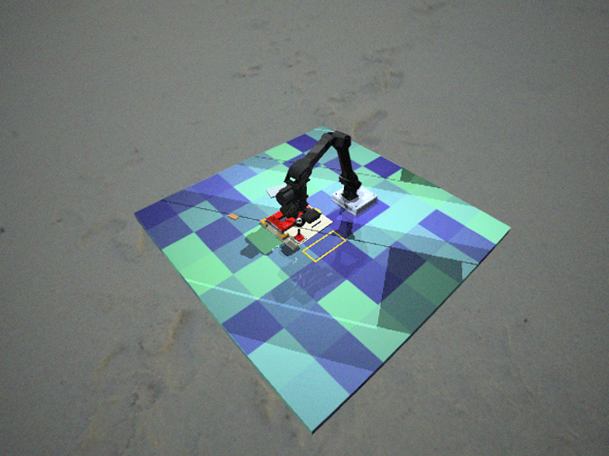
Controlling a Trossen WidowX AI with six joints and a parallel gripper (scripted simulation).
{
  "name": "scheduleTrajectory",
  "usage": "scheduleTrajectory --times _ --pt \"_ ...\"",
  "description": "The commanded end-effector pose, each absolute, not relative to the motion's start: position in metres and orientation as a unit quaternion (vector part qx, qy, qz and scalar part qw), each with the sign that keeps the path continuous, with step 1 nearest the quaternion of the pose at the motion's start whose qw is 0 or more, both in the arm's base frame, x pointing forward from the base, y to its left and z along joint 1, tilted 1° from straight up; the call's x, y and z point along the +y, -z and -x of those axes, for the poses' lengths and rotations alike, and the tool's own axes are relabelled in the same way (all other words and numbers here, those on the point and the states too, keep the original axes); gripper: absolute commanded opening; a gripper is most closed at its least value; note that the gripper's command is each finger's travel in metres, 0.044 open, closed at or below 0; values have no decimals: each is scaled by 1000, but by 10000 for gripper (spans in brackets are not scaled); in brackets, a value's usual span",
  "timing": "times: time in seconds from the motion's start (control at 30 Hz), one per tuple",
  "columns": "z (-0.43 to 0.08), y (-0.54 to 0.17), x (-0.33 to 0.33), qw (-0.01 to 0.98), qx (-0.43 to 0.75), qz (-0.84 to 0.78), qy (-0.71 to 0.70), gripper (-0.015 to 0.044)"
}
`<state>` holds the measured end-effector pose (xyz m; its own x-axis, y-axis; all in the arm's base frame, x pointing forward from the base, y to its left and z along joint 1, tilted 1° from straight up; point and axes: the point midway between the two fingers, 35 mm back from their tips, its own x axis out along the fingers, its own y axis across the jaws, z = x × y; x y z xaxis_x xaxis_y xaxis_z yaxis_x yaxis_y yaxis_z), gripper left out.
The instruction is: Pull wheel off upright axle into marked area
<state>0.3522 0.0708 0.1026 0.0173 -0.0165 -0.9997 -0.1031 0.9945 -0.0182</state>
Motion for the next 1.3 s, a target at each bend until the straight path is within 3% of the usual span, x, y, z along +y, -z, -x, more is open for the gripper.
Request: scheduleTrajectory --times 0.0,0.63,1.27 --pt "-345 -101 86 710 702 44 -31 0" --pt "-290 -106 164 711 701 40 -32 0" --pt "-291 -60 167 711 702 40 -32 0"
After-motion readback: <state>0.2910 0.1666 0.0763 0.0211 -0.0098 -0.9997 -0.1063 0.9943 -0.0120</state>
